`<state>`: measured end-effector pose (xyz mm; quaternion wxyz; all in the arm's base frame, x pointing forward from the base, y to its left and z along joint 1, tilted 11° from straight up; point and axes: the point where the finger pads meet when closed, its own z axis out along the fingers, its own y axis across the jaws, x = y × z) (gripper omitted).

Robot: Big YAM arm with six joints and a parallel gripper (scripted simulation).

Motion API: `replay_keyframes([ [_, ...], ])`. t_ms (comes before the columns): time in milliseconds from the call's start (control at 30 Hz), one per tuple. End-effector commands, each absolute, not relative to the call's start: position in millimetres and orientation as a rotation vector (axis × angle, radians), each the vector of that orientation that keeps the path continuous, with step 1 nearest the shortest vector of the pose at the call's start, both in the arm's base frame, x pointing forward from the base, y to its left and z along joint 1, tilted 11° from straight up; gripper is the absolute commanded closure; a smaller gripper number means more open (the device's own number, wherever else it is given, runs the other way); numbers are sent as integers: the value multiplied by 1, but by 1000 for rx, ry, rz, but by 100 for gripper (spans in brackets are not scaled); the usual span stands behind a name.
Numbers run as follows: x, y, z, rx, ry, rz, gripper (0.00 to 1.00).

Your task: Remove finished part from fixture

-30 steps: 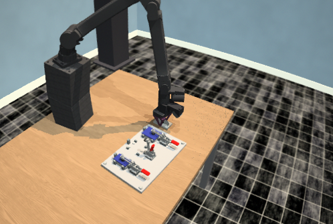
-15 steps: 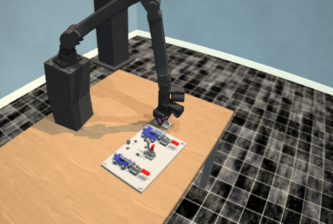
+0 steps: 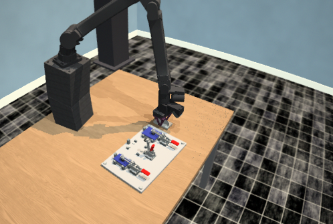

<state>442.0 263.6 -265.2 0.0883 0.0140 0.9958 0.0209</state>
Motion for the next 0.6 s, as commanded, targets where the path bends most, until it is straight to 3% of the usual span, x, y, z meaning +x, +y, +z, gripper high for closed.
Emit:
replay_keyframes([
  [0, 464, 269, -251, 52, 2926, 97, 100],
  [567, 465, 270, -250, 52, 2925, 98, 100],
])
